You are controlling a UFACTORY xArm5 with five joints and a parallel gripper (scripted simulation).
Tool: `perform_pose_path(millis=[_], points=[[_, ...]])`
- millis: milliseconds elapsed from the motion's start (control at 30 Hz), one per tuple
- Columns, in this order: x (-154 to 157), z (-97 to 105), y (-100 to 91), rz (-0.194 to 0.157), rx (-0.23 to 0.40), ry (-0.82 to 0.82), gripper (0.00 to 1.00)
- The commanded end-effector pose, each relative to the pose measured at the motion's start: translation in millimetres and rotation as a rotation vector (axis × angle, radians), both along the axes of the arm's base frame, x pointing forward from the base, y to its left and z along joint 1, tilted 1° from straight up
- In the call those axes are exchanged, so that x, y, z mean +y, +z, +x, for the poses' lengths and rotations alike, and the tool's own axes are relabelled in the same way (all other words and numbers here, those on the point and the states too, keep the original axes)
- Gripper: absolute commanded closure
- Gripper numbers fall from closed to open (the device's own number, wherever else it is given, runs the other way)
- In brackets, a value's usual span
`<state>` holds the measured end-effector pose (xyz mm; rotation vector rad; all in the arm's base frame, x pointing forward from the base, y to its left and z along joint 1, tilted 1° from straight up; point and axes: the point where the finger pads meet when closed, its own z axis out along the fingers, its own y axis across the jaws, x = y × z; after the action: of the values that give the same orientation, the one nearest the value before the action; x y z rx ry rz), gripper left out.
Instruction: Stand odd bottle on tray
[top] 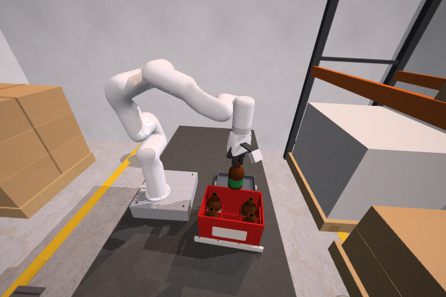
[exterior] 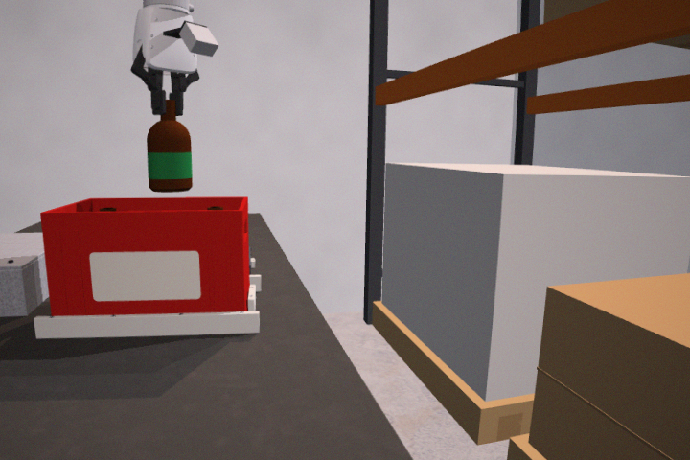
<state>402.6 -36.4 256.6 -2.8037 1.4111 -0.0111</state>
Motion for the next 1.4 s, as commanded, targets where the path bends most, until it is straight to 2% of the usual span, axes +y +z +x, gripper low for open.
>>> perform_pose_path(millis=[0,1367], points=[[10.2,2.8,1.5,0.000,-0.004,0.000,1.00],[94.8,17.2,0.5,0.002,-0.001,0.000,1.00]])
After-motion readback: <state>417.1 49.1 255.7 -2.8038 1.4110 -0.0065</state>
